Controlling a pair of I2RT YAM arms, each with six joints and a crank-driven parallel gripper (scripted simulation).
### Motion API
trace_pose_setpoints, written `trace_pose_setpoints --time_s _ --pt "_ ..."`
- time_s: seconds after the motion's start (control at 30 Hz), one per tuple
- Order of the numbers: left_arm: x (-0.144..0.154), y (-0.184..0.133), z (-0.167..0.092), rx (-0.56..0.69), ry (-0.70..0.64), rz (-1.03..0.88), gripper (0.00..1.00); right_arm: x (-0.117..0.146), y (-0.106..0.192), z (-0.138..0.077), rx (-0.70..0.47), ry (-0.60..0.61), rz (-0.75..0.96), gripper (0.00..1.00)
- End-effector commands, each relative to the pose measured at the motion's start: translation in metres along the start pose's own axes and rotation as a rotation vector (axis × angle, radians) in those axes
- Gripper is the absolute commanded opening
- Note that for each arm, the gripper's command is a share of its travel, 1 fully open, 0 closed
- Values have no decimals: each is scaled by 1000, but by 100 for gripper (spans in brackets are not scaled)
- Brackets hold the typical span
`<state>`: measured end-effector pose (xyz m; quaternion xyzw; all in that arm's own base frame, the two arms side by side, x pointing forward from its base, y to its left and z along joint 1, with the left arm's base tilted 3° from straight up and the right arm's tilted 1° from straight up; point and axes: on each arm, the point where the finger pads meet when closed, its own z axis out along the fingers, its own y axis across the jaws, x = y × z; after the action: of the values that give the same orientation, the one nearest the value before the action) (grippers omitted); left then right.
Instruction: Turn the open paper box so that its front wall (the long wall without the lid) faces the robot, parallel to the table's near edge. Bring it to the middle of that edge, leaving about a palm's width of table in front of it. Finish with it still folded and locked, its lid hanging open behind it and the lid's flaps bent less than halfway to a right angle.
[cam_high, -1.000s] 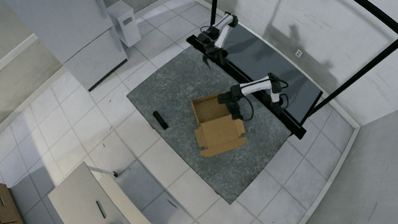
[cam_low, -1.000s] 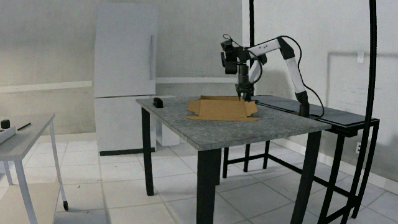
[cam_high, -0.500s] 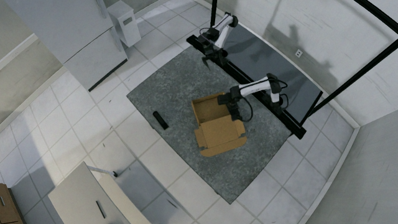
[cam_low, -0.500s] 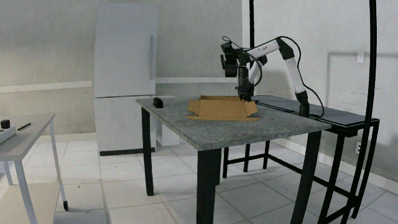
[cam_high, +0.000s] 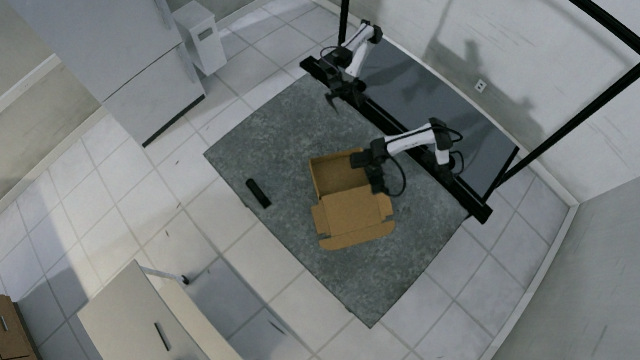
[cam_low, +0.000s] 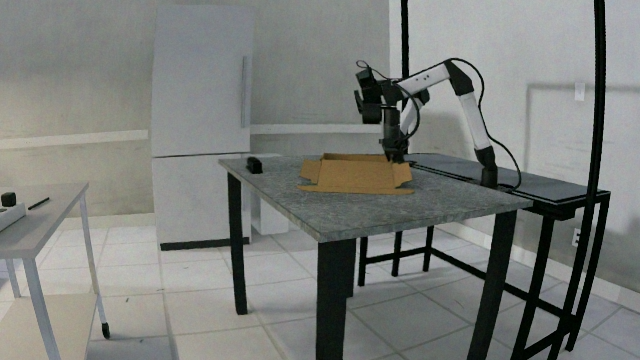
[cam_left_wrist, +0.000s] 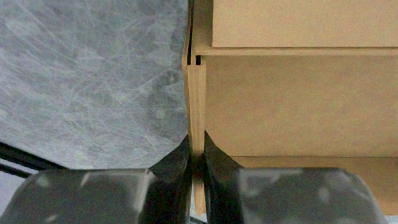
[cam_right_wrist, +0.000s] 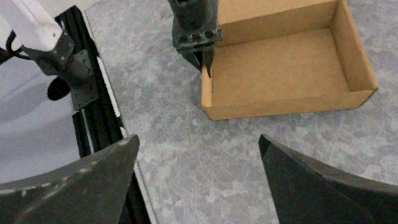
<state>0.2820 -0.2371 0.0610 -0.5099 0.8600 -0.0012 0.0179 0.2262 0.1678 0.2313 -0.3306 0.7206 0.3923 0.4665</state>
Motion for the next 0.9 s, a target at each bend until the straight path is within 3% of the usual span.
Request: trace_pose_setpoints --time_s 0.0,0.87 --pt "0 -1 -9 42 -7 41 0 -8 1 3 1 -28 -23 100" --pt "-6 12 -8 43 -11 246 0 -5 8 20 -8 -18 16 100"
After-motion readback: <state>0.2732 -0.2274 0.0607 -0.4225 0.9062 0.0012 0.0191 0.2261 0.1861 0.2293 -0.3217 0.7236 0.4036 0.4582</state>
